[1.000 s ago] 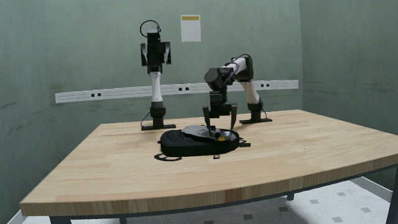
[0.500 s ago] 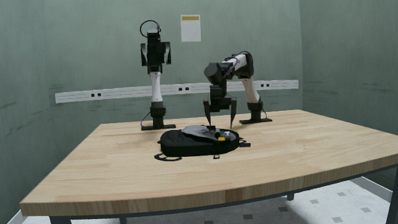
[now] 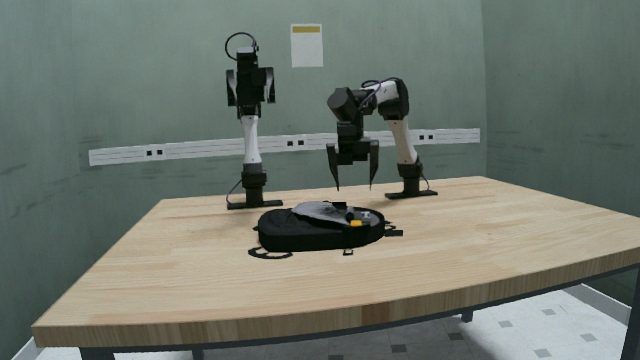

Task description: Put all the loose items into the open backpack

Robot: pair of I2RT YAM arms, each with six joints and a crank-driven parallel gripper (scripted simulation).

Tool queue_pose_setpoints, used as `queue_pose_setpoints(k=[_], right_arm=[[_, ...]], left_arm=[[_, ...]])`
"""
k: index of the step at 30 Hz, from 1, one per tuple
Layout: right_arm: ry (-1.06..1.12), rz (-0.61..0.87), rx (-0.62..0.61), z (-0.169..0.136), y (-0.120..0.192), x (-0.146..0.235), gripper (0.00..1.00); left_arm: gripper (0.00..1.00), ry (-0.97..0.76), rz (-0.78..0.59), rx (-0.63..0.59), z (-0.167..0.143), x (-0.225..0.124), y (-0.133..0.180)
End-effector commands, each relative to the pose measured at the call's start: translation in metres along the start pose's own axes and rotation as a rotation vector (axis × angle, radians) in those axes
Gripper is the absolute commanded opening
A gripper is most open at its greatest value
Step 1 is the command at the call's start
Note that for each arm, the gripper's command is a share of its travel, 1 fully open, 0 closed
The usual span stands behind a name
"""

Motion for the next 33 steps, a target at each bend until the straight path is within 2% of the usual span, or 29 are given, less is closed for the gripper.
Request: queue_pose_setpoints(k=[1,9,33], right_arm=[[0.002,0.002,-0.014,0.004,0.001,0.000,0.90],[0.002,0.002,-0.014,0.004,0.001,0.000,0.90],[0.002,0.002,-0.014,0.004,0.001,0.000,0.90]], left_arm=[[0.88,0.022,-0.007,-0.035,0.010,0.004,0.029],[0.90,0.028,-0.014,-0.060,0.008,0.000,0.033],[0.90,0.019,-0.007,-0.030,-0.107,-0.037,0.119]])
Point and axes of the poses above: on each arm, the point where the finger pads meet when closed, its own y axis back along the fingers, its own x axis across the jaws, z = x × y, the point moved 7 cm from there along y, back along the fingers, and after that the axes turned 2 degrees about -y, right-handed, at the moved point
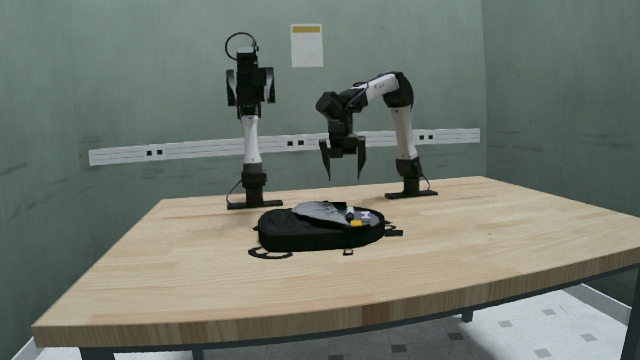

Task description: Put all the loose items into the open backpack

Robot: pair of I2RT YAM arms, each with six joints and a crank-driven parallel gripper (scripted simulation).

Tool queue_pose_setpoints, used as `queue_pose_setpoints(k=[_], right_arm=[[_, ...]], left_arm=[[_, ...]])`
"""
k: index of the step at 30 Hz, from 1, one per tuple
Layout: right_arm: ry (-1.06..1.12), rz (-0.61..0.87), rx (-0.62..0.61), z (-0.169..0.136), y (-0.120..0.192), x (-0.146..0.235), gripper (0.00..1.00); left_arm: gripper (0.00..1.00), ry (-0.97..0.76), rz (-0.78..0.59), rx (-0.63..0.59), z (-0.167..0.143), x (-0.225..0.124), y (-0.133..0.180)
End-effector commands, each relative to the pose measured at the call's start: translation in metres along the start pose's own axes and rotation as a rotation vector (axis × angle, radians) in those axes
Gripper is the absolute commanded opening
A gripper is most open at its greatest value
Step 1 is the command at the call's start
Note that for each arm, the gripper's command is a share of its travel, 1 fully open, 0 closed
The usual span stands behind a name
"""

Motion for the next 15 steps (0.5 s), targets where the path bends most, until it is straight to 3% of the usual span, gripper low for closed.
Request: queue_pose_setpoints(k=[1,15], right_arm=[[0.002,0.002,-0.014,0.004,0.001,0.000,0.90],[0.002,0.002,-0.014,0.004,0.001,0.000,0.90]], left_arm=[[0.90,0.042,0.001,-0.037,-0.010,-0.004,0.028],[0.90,0.042,0.000,-0.036,-0.068,-0.027,0.075]])
Point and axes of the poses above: on each arm, the point where the finger pads meet when closed, its own y axis back along the fingers, its own x axis across the jaws, z = x × y, the point moved 7 cm from there along y, back along the fingers, and after that the axes turned 2 degrees about -y, right-handed, at the moved point
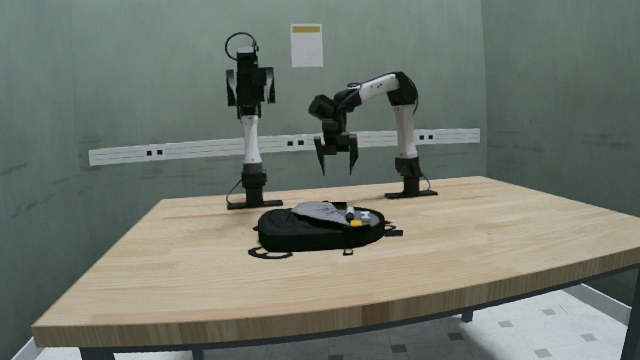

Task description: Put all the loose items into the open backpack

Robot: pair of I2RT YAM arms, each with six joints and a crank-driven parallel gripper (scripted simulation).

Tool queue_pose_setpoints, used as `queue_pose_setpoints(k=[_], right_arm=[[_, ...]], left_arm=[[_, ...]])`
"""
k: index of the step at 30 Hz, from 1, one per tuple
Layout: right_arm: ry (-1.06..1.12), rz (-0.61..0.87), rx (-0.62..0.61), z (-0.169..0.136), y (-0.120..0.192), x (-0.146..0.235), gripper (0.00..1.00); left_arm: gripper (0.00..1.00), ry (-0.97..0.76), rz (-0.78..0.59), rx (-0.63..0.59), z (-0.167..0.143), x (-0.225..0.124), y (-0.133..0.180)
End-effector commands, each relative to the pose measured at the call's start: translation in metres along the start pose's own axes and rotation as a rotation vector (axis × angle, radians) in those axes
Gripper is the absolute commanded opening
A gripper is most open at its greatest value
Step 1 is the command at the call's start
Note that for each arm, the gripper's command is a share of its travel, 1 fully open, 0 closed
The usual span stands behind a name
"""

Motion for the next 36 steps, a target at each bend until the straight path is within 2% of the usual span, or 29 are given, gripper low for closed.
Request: queue_pose_setpoints(k=[1,4,9,24,27,36], right_arm=[[0.002,0.002,-0.014,0.004,0.001,0.000,0.90],[0.002,0.002,-0.014,0.004,0.001,0.000,0.90],[0.002,0.002,-0.014,0.004,0.001,0.000,0.90],[0.002,0.002,-0.014,0.004,0.001,0.000,0.90],[0.002,0.002,-0.014,0.004,0.001,0.000,0.90],[0.002,0.002,-0.014,0.004,0.001,0.000,0.90]], left_arm=[[0.90,0.051,0.007,-0.025,-0.010,-0.003,0.026],[0.90,0.045,0.012,-0.019,-0.025,-0.007,0.035],[0.90,0.057,0.028,-0.033,-0.021,0.004,0.035],[0.90,0.089,0.110,-0.271,0.022,0.101,0.055],[0.90,0.090,0.102,-0.278,0.024,0.106,0.056],[0.90,0.107,0.157,-0.417,0.050,0.166,0.067]])
Point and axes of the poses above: on each arm, the point where the finger pads meet when closed, its own y axis back along the fingers, its own x axis across the jaws, z = x × y, the point moved 7 cm from there along y, back along the fingers, and after that the axes turned 2 degrees about -y, right-handed, at the moved point
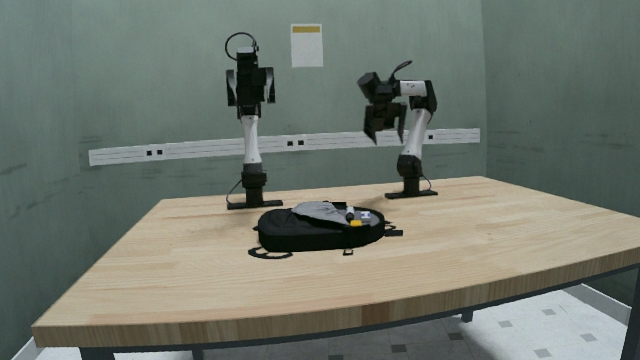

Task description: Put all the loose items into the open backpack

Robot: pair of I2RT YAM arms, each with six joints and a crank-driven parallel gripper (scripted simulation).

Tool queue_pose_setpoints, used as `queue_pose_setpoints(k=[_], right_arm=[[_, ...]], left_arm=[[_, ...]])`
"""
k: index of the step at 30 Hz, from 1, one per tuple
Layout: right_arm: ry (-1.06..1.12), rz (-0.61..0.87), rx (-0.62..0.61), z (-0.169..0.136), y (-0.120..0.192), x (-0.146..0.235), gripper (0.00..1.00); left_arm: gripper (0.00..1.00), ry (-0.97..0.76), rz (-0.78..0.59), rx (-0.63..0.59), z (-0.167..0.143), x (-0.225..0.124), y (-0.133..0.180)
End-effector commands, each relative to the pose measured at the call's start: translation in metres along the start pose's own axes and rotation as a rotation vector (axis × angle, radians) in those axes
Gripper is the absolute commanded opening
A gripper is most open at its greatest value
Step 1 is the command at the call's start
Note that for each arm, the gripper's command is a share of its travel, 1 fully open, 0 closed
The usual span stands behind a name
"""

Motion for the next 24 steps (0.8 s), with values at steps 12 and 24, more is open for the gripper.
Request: queue_pose_setpoints(k=[12,24], right_arm=[[0.002,0.002,-0.014,0.004,0.001,0.000,0.90],[0.002,0.002,-0.014,0.004,0.001,0.000,0.90]], left_arm=[[0.90,0.004,0.018,-0.234,0.055,0.075,-0.014],[0.90,0.030,0.073,-0.412,0.107,0.136,-0.025]])
Point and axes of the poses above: on each arm, the point where the finger pads meet when closed, its own y axis back along the fingers, its own x axis across the jaws, z = x × y, the point moved 7 cm from there along y, back along the fingers, and after that the axes turned 2 degrees about -y, right-handed, at the moved point
